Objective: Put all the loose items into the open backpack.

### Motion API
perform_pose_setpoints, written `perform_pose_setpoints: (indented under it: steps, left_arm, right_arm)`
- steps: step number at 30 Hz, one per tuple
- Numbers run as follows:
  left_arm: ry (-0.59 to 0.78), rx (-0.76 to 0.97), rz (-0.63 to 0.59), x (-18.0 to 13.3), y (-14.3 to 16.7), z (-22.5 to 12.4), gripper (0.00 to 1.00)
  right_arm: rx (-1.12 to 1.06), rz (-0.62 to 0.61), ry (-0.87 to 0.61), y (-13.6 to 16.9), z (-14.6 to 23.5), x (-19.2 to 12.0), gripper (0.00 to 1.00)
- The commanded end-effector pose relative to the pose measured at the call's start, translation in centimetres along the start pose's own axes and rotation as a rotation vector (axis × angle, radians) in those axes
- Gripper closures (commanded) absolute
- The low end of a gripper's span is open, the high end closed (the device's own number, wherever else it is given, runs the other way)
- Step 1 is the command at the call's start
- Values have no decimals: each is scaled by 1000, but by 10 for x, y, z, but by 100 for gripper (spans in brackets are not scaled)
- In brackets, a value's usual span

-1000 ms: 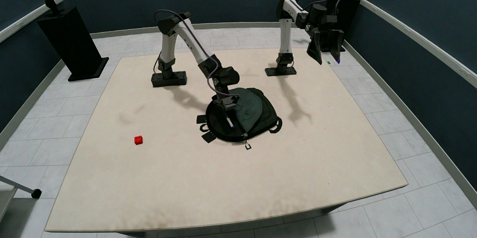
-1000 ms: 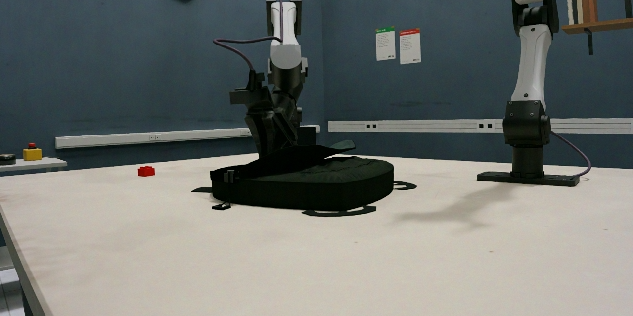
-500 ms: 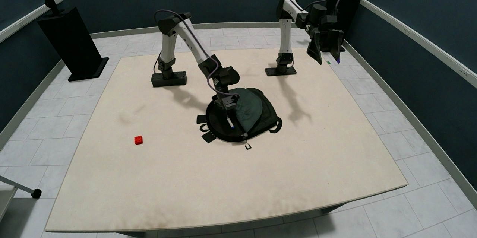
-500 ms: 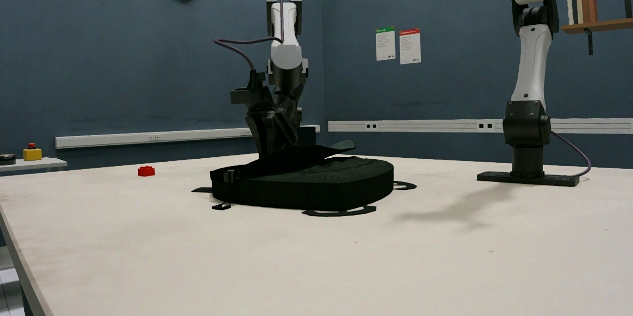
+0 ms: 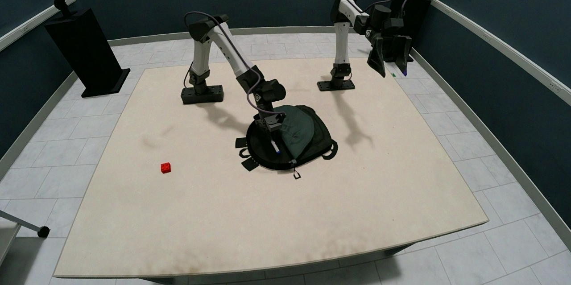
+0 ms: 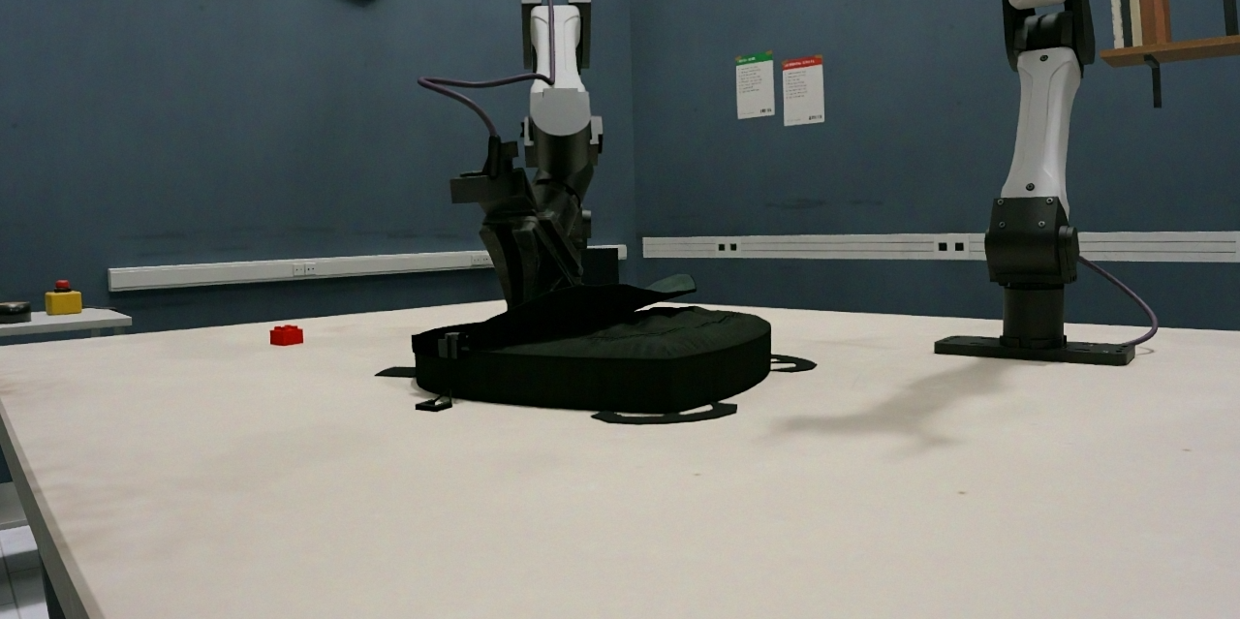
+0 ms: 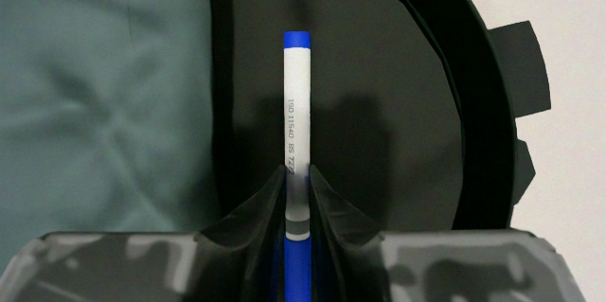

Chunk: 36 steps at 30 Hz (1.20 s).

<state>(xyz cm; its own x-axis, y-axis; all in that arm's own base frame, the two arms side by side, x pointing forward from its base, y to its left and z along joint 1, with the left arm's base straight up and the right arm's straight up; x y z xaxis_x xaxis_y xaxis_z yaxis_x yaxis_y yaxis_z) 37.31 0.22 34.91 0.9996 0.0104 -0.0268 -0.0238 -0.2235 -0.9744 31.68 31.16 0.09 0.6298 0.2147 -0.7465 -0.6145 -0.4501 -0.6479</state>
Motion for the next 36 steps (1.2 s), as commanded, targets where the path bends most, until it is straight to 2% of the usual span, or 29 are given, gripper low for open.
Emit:
perform_pose_setpoints:
  steps: [1, 36]
  left_arm:
    - [3, -2, -18, -1, -7, -1, 10]
    - [3, -2, -18, -1, -7, -1, 10]
  right_arm:
    - [-9, 29, -6, 9, -2, -6, 94]
    - [-15, 35, -10, 14, 1, -8, 94]
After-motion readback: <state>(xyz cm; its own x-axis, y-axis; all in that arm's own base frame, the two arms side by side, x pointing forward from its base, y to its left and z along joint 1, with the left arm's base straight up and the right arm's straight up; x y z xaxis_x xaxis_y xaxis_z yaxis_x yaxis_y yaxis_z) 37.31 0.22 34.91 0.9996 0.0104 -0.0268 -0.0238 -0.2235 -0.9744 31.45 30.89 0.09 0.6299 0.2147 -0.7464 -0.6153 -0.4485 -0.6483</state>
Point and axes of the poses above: on each arm, the point where the finger pads meet when closed, its own x axis out along the fingers, its own z axis across the jaws, y = z × x, the point moved 1 cm from there along -x, back along the fingers, and after that the axes turned 14 degrees about -x, right-handed, at the moved point
